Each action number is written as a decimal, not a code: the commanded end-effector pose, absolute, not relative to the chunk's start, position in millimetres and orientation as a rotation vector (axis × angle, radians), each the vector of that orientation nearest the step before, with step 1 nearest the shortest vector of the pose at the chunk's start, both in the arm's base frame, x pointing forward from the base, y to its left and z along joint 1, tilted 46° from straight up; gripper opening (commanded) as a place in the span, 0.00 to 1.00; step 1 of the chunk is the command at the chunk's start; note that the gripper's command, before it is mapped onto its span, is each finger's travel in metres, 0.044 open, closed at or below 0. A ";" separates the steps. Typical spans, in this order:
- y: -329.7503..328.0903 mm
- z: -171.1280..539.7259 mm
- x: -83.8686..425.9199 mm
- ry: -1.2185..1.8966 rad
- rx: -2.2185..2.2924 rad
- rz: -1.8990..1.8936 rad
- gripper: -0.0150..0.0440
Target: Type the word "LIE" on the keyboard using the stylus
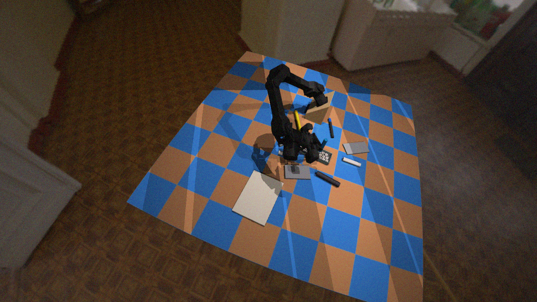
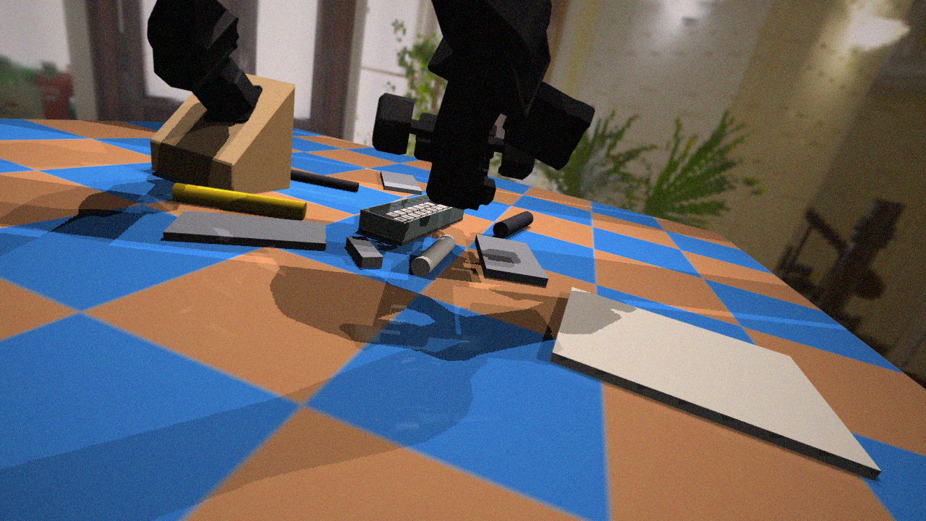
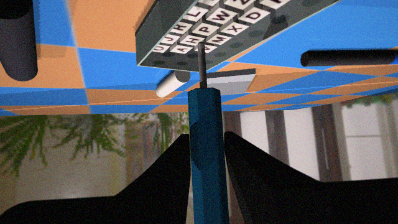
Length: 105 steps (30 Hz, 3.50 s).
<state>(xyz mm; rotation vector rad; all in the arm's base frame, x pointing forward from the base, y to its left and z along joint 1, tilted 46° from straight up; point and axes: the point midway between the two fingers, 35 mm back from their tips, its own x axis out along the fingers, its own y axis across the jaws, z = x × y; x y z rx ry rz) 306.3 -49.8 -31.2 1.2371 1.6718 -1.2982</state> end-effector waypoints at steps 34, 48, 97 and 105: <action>-53.6 -35.6 309.3 1.672 1.227 -1.286 0.39; -57.4 -39.5 307.4 1.672 1.227 -1.286 0.39; -38.6 -22.6 312.0 1.677 1.217 -1.278 0.37; -39.6 -20.9 310.3 1.677 1.217 -1.279 0.25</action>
